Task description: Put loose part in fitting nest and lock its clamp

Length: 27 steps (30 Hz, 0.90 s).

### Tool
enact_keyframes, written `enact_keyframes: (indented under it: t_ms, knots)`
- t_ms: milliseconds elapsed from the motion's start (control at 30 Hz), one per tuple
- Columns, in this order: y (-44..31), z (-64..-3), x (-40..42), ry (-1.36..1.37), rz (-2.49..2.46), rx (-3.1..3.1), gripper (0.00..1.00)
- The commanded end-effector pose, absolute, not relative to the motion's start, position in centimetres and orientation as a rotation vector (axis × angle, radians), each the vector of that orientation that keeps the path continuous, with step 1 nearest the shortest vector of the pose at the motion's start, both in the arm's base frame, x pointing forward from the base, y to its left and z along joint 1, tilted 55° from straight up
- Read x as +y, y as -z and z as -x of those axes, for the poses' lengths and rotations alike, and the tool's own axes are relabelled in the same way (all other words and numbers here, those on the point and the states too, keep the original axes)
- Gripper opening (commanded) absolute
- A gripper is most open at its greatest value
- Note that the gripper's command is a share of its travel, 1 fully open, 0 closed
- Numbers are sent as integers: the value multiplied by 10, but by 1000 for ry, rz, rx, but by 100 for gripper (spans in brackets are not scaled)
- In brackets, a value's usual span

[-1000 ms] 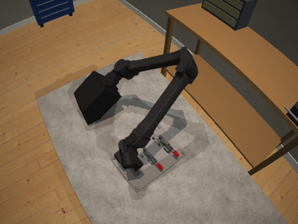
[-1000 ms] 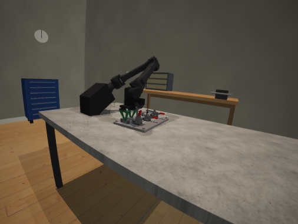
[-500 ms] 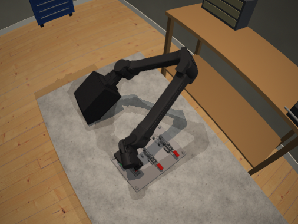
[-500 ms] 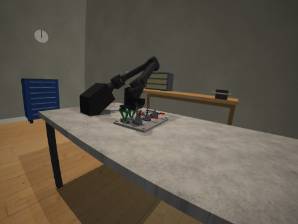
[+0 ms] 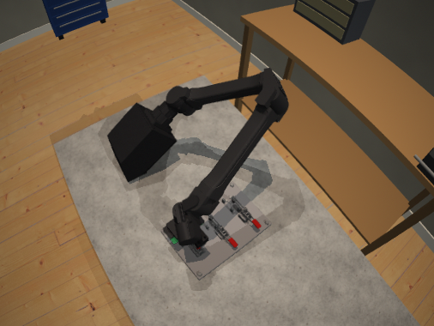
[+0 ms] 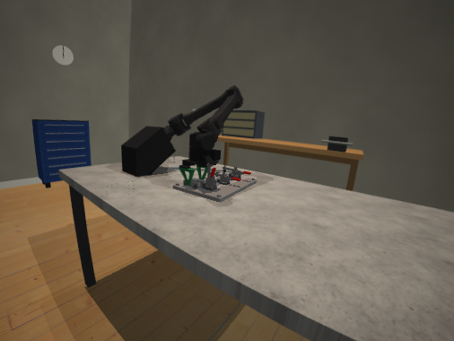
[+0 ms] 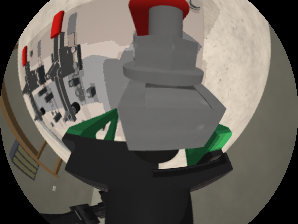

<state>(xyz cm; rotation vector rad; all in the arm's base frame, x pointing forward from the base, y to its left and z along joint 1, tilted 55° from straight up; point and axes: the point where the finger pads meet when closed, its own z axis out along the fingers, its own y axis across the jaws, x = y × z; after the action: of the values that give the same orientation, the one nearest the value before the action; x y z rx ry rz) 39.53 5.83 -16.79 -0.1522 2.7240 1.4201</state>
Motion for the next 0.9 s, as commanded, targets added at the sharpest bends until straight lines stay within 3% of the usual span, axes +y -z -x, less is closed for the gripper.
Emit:
enact_keyframes:
  t_ms: [0, 867]
  knots:
    - [163, -395, 52, -1413, 136, 2714, 92]
    - [159, -395, 45, -1410, 129, 2712, 92]
